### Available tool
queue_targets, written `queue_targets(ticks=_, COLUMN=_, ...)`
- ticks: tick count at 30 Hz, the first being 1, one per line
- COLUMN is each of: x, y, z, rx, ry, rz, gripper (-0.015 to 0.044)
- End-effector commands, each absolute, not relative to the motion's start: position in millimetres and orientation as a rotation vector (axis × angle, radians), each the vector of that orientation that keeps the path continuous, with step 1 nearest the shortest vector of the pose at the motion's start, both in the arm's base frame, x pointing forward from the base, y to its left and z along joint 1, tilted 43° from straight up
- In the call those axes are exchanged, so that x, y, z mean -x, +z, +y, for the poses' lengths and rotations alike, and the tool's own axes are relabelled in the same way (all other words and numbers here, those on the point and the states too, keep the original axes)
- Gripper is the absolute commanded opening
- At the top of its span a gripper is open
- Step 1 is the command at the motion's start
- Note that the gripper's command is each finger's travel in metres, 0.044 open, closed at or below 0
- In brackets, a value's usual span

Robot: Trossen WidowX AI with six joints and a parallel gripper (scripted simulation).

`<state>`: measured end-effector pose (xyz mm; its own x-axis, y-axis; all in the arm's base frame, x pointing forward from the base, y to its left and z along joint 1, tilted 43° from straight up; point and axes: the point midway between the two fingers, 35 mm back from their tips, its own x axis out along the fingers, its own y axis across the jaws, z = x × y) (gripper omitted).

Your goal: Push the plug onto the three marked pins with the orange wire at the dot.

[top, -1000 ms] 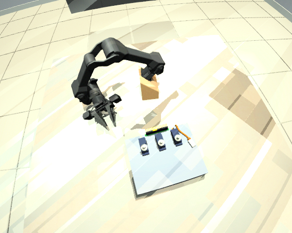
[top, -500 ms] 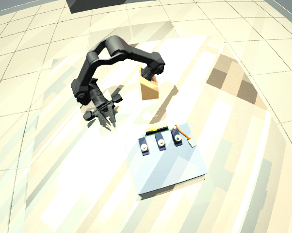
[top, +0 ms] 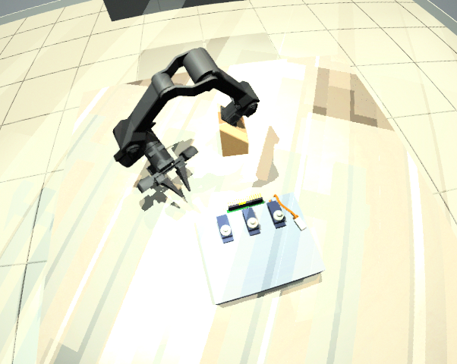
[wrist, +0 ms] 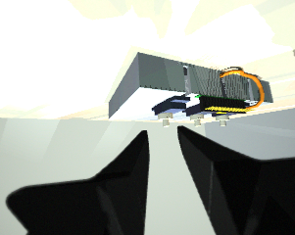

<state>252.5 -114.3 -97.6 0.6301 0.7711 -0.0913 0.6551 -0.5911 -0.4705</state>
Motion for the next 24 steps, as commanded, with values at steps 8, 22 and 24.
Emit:
queue_targets(ticks=8, x=-262.0, y=-78.9, z=-101.9, rx=2.66, ry=0.428, rz=-1.478, gripper=0.0115)
queue_targets(ticks=22, x=-275.9, y=-56.7, z=-91.6, rx=2.875, ry=0.443, rz=-1.976, gripper=0.0115)
queue_targets(ticks=24, x=-278.3, y=-53.6, z=-90.5, rx=2.901, ry=0.443, rz=-2.052, gripper=0.0115)
